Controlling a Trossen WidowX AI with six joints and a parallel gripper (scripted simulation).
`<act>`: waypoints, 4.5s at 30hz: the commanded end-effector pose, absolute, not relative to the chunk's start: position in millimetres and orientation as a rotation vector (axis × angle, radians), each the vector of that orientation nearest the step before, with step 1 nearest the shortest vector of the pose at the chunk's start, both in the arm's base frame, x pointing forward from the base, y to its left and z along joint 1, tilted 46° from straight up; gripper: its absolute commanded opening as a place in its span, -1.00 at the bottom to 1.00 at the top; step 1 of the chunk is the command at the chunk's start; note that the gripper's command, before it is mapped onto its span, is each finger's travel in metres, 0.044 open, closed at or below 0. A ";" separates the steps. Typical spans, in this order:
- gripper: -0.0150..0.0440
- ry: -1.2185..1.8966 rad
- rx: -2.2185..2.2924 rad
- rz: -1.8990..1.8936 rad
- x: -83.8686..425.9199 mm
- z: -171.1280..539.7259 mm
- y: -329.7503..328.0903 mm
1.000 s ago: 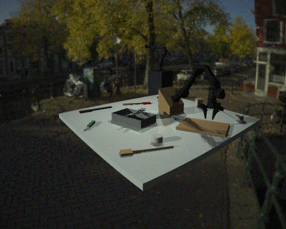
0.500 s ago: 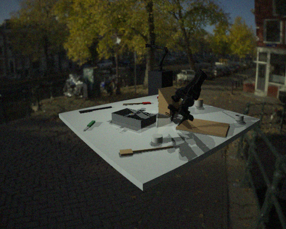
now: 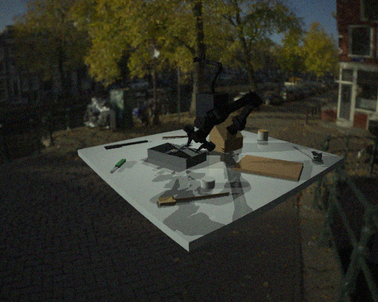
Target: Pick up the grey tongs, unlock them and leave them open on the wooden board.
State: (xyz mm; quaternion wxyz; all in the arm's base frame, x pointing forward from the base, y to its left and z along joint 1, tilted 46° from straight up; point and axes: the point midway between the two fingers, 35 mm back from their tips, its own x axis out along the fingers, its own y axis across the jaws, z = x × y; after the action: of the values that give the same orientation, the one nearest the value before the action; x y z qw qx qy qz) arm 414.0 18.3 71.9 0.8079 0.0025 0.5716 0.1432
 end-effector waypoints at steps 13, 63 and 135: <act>0.39 1.343 0.101 0.301 404.8 -1.1 -60.5; 0.39 1.342 0.101 0.302 420.0 -62.7 -42.2; -1.00 1.335 0.373 0.670 406.2 -23.9 -90.8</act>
State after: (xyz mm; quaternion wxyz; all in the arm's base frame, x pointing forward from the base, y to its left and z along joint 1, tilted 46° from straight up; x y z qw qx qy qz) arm 406.1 -88.5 -25.8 0.7219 0.1482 0.6135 0.2837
